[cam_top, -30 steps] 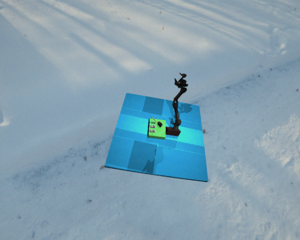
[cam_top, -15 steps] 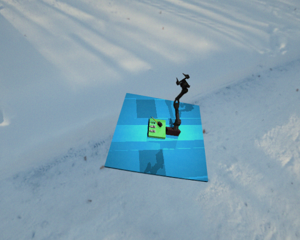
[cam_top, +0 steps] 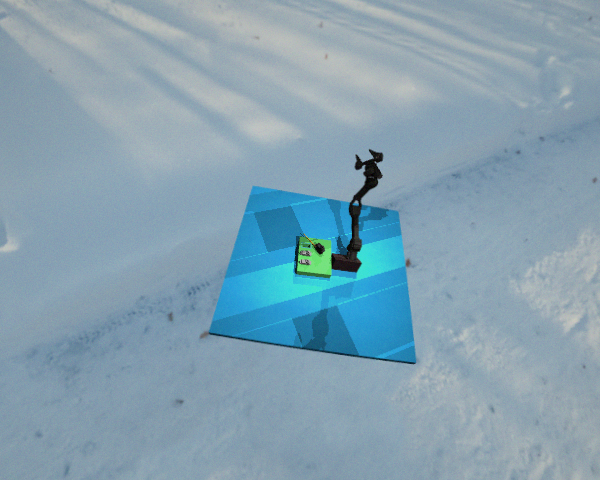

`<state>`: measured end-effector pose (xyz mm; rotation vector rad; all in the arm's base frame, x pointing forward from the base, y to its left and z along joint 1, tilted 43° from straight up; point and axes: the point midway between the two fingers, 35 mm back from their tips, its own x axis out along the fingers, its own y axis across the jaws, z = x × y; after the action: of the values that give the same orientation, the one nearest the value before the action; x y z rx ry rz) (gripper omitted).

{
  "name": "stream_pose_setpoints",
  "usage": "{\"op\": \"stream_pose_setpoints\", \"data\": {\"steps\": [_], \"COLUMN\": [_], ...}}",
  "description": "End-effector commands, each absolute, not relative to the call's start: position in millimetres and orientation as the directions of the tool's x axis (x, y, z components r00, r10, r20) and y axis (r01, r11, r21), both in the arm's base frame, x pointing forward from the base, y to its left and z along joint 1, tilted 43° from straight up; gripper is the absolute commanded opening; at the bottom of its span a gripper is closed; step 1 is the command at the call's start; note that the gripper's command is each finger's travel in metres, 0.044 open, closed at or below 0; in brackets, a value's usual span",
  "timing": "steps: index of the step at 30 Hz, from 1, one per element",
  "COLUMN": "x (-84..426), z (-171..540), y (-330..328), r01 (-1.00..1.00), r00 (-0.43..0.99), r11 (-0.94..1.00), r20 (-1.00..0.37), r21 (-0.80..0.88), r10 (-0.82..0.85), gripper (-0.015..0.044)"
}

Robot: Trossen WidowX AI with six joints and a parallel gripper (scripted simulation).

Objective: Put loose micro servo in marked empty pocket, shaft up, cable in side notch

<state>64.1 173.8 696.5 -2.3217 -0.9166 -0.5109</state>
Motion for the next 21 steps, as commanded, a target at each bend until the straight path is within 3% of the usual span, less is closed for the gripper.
{"op": "stream_pose_setpoints", "data": {"steps": [1,21], "x": [63.3,86.9], "z": [689.1,637.0], "y": [191.0,264.5], "r01": [0.697,0.511], "r00": [0.684,0.719], "r11": [-0.663,-0.836], "r20": [0.534,0.432], "r21": [-0.275,0.203], "r10": [0.497,0.544], "gripper": [0.0440,0.0440]}}
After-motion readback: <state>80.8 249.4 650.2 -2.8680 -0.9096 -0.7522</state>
